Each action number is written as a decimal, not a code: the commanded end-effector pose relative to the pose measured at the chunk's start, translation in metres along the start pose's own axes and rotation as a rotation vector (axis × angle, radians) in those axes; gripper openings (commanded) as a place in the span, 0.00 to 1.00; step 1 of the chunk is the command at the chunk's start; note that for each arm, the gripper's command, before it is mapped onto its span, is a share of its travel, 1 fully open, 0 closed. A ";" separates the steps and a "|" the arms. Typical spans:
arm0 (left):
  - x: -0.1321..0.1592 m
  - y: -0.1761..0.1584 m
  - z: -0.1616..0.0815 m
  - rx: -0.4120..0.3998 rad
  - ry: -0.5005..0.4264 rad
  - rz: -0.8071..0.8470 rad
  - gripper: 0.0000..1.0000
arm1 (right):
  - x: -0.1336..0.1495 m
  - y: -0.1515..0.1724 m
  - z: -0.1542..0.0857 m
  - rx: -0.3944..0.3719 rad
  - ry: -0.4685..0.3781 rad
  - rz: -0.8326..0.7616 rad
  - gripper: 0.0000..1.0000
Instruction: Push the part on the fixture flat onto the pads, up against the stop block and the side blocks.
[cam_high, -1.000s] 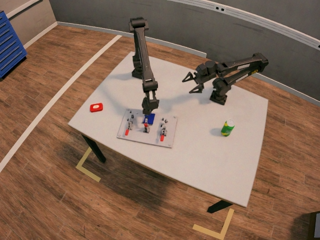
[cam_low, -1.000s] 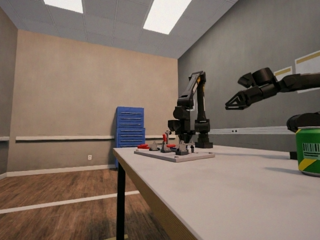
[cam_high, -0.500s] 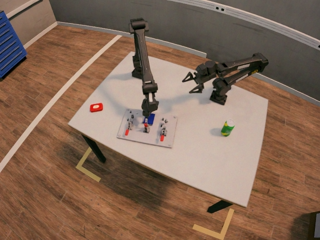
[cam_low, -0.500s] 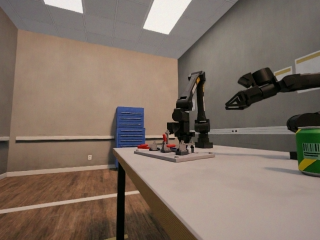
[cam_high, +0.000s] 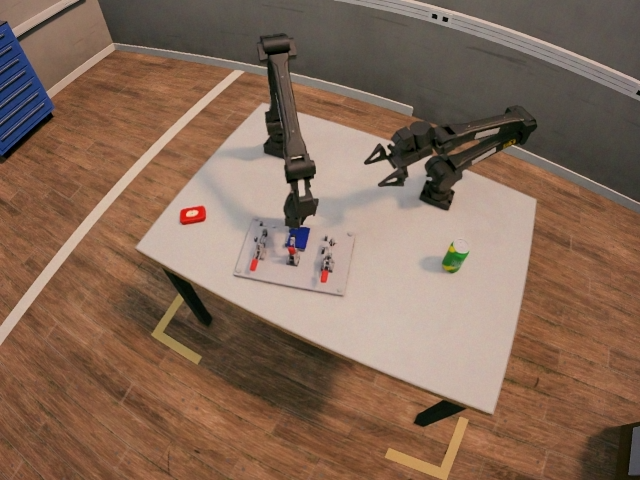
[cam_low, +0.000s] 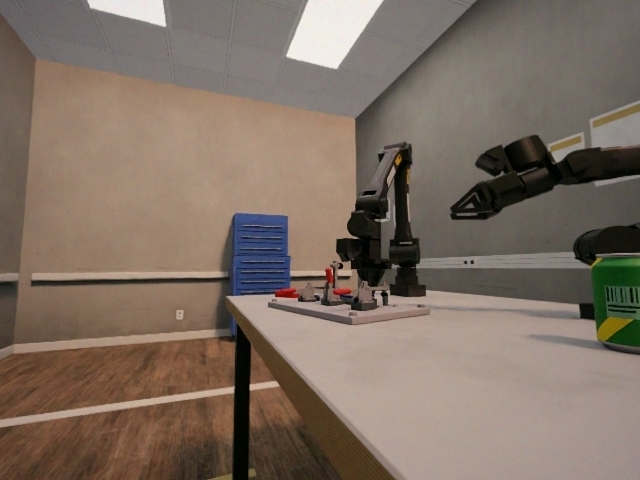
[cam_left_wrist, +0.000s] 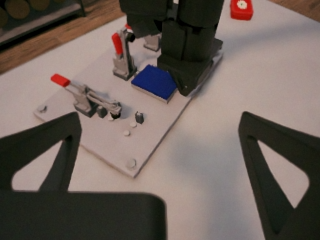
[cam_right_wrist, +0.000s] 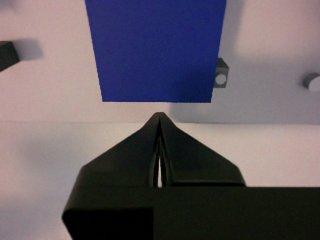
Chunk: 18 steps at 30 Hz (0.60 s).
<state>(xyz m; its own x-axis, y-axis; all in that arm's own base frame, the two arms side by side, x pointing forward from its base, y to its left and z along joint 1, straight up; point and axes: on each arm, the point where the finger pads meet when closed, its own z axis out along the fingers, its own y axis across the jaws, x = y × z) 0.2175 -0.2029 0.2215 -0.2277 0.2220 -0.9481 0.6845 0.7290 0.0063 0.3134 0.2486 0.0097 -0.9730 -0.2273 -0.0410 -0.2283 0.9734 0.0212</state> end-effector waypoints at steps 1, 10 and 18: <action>-0.032 0.000 -0.006 -0.001 -0.048 -0.007 1.00 | -0.007 0.006 -0.001 -0.008 -0.021 0.003 0.00; -0.032 0.000 -0.006 -0.001 -0.048 -0.007 1.00 | -0.025 0.014 -0.032 -0.031 -0.070 0.003 0.00; -0.032 0.000 -0.006 -0.001 -0.048 -0.007 1.00 | -0.028 0.011 -0.049 -0.035 -0.081 0.003 0.00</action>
<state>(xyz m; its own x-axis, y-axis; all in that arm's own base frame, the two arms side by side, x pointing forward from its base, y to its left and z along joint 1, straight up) 0.2175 -0.2029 0.2215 -0.2277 0.2220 -0.9481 0.6845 0.7290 0.0063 0.3142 0.2493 0.0272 -0.9719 -0.2266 -0.0630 -0.2289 0.9729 0.0316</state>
